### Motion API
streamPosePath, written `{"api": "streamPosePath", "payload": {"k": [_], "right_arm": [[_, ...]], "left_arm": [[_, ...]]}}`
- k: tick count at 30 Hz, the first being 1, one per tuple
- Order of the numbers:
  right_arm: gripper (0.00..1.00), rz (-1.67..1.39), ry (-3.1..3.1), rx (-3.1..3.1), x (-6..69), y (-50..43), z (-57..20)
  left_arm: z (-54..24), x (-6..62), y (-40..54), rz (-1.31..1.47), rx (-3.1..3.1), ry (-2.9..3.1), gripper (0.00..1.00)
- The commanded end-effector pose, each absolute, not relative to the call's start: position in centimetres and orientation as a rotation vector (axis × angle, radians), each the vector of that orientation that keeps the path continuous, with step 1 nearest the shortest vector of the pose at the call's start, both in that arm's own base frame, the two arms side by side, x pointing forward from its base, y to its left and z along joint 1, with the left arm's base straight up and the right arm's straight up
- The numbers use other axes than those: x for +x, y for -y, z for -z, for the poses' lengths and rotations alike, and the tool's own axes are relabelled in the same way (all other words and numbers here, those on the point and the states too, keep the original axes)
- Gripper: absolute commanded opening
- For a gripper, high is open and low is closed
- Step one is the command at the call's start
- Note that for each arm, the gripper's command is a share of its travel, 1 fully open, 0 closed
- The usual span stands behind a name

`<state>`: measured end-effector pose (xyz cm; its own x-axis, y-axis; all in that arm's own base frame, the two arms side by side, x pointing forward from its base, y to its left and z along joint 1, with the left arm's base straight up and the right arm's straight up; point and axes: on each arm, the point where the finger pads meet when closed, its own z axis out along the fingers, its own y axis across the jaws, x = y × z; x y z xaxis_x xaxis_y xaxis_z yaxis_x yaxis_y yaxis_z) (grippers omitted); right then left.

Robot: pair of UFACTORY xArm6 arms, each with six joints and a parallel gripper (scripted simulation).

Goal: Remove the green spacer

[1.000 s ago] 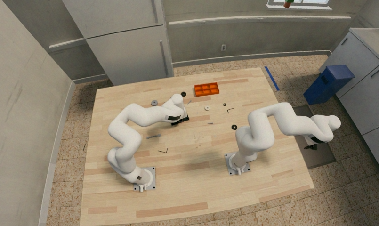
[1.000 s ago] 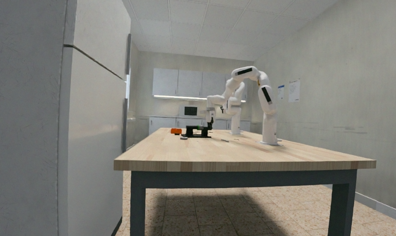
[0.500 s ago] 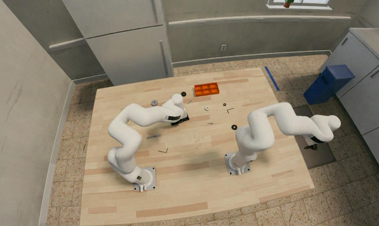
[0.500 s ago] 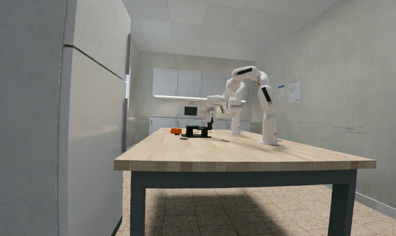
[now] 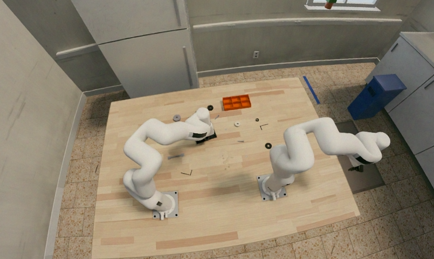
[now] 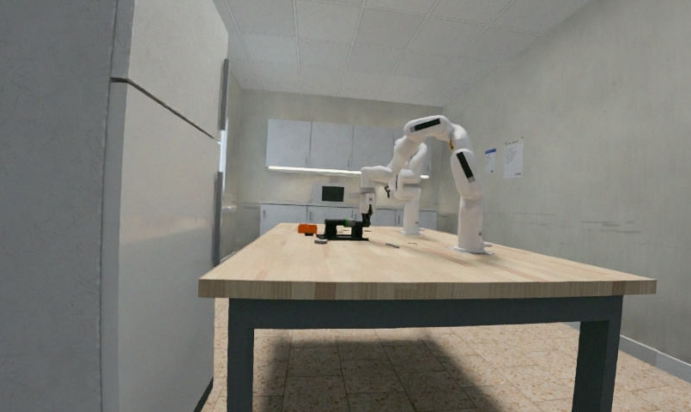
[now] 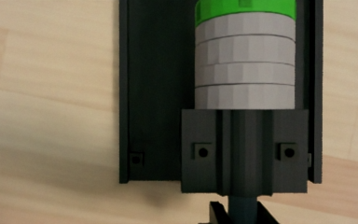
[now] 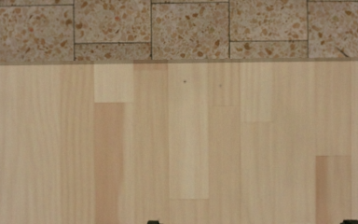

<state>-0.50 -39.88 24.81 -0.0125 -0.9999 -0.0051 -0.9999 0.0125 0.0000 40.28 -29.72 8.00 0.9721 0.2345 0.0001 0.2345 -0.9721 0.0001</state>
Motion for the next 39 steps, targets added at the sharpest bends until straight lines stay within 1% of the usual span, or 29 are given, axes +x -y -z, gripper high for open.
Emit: {"api": "streamPosePath", "payload": {"k": [1, 39], "right_arm": [[1.00, 0.000, -2.235, -2.208, -0.50, 40.00, -25.00], [1.00, 0.000, -2.235, -2.208, -0.50, 40.00, -25.00]], "left_arm": [[-8.15, 40.30, 29.81, -0.004, 3.117, -0.370, 0.00], [-8.14, 39.79, 29.94, -0.004, 3.117, -0.370, 0.00]]}}
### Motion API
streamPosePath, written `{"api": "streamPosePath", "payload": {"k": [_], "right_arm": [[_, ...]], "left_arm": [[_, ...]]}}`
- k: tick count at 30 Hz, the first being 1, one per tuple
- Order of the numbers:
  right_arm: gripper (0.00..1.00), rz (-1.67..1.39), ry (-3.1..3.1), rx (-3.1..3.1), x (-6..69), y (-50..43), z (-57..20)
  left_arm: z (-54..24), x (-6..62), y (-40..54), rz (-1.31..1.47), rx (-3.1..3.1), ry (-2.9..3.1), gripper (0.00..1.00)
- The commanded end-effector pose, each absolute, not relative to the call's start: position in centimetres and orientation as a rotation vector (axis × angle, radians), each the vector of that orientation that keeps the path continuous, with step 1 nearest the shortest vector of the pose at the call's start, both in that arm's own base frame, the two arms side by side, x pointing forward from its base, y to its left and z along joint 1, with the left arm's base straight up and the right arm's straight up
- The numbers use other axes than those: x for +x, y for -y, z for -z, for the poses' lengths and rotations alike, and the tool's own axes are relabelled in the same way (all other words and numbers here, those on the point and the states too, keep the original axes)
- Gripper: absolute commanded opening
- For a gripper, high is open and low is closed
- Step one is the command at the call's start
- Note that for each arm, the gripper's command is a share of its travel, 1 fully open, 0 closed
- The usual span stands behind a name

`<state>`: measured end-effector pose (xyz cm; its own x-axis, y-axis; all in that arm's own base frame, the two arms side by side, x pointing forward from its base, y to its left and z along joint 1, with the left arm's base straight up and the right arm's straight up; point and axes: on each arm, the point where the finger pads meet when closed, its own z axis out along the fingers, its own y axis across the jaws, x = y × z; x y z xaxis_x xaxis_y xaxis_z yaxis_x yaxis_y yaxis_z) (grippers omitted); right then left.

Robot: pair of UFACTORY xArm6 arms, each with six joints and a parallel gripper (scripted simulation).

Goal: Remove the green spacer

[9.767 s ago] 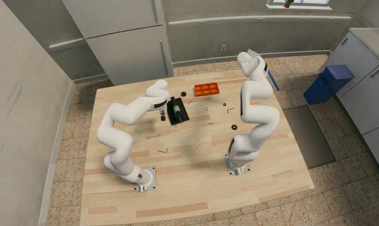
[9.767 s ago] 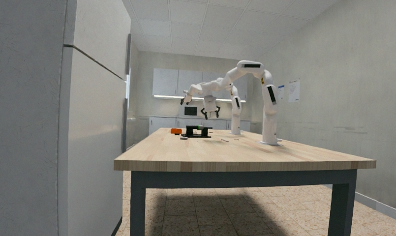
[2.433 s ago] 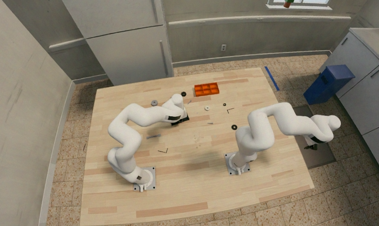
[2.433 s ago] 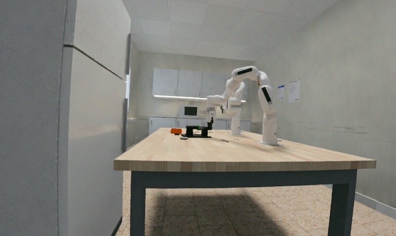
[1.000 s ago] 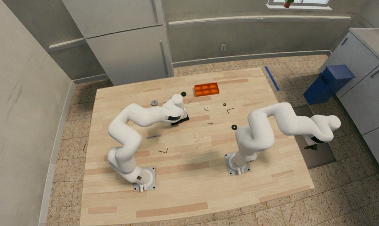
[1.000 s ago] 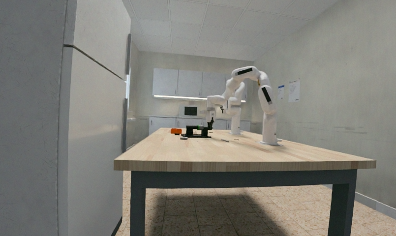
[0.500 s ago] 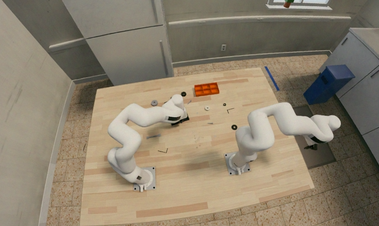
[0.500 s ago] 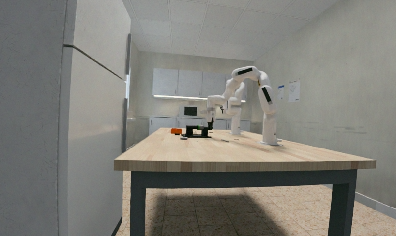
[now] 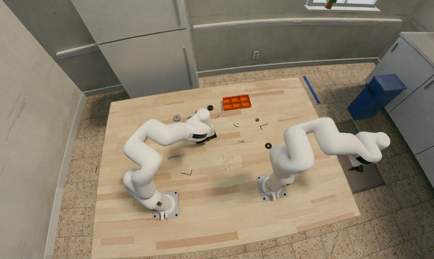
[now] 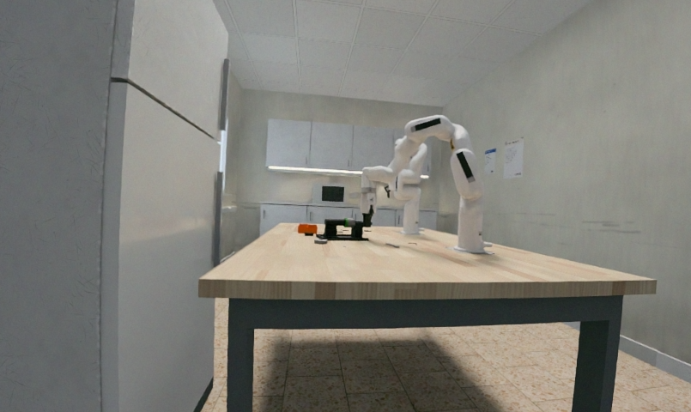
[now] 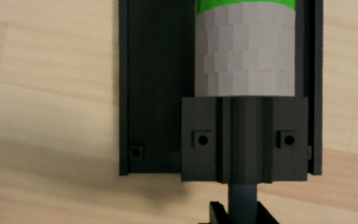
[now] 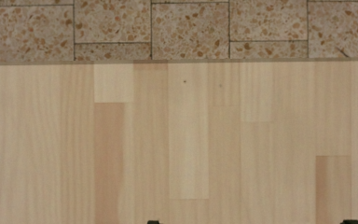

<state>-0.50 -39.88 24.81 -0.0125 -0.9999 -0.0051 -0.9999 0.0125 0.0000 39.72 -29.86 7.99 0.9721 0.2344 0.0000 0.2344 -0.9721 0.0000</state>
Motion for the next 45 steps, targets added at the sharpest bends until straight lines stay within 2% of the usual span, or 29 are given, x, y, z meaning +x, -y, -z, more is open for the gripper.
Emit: {"api": "streamPosePath", "payload": {"k": [1, 45], "right_arm": [[1.00, 0.000, -2.235, -2.208, -0.50, 40.00, -25.00], [1.00, 0.000, -2.235, -2.208, -0.50, 40.00, -25.00]], "left_arm": [[-8.14, 39.76, 29.95, 0.004, -3.122, 0.371, 0.00], [-8.14, 39.13, 30.10, 0.004, -3.122, 0.371, 0.00]]}}
